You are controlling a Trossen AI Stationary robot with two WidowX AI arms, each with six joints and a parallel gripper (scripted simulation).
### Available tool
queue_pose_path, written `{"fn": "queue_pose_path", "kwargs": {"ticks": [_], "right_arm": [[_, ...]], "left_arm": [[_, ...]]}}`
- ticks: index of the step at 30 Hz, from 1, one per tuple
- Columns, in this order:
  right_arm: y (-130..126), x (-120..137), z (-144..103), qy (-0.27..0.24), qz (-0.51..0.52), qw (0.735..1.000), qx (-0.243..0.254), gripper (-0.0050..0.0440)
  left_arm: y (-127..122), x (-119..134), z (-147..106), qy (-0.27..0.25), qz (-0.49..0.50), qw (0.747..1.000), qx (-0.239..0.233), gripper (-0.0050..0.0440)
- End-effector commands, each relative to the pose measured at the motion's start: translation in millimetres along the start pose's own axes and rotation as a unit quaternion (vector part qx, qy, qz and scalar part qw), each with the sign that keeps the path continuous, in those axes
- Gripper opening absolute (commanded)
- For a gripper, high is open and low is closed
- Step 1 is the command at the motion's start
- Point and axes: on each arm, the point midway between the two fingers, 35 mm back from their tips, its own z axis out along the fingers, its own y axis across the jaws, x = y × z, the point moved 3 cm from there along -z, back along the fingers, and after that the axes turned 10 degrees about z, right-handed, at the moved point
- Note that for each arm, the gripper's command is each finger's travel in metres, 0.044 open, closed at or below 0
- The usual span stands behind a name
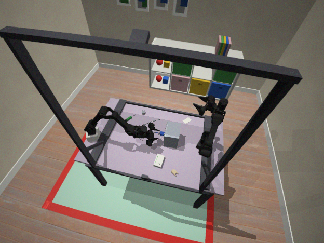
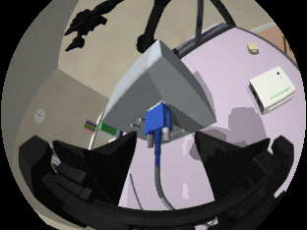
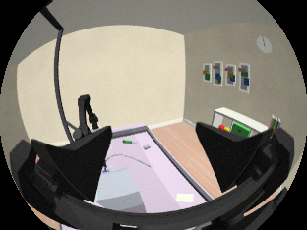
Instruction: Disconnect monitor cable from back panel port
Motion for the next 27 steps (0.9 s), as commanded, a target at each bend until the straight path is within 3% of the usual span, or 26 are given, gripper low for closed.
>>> {"fn": "queue_pose_path", "kwargs": {"ticks": [1,3,14,20,27], "right_arm": [[1.6,-2.7,-0.3,-0.001,-0.003,1.000,-0.001,0.0440],[1.6,-2.7,-0.3,-0.001,-0.003,1.000,-0.001,0.0440],[1.6,-2.7,-0.3,-0.001,-0.003,1.000,-0.001,0.0440],[1.6,-2.7,-0.3,-0.001,-0.003,1.000,-0.001,0.0440],[1.6,-2.7,-0.3,-0.001,-0.003,1.000,-0.001,0.0440]], "left_arm": [[12.0,-8.0,-3.6,-0.010,-0.009,1.000,-0.009,0.0408],[12.0,-8.0,-3.6,-0.010,-0.009,1.000,-0.009,0.0440],[11.2,-8.4,-2.7,-0.011,0.002,1.000,-0.017,0.0440],[-3.6,-7.5,3.7,0.001,0.141,0.985,-0.099,0.0440],[-8.1,-7.6,1.4,0.015,0.209,0.964,-0.162,0.0440]]}}
